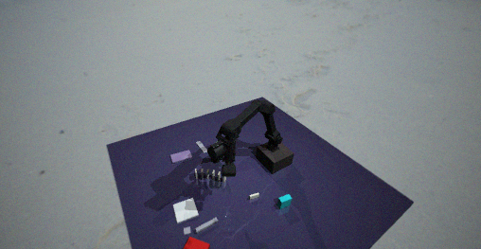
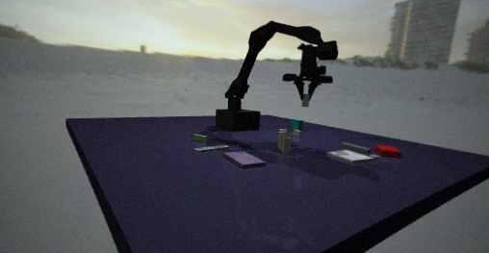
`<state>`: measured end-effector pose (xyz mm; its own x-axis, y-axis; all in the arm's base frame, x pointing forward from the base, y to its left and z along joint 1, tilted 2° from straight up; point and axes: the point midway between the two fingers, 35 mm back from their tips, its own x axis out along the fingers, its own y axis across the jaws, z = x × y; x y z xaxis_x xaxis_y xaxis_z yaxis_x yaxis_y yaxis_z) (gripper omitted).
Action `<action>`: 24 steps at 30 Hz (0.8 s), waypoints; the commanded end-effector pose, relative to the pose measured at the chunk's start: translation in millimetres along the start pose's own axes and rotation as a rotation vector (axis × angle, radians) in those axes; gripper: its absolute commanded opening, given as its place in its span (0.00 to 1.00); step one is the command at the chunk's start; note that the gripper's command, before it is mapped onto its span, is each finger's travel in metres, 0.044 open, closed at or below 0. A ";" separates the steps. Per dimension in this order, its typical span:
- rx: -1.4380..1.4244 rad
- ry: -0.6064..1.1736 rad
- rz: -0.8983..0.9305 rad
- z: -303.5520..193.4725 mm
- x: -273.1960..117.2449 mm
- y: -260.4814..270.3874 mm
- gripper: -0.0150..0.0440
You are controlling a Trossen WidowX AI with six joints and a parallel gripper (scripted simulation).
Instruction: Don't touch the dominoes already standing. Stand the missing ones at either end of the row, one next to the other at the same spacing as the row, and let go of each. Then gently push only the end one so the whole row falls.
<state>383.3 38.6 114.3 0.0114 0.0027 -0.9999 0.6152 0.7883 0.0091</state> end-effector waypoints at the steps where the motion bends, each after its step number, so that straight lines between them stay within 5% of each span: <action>1: 0.156 0.003 -0.011 -4.3 4.3 -35.5 0.44; 10: 0.333 0.006 -0.018 -11.2 14.9 -74.9 0.44; 24: 0.333 0.006 -0.018 -7.9 102.4 -73.3 0.44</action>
<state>335.4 -13.8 24.6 -0.0031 -0.0035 -1.0000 0.8358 0.5490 -0.0045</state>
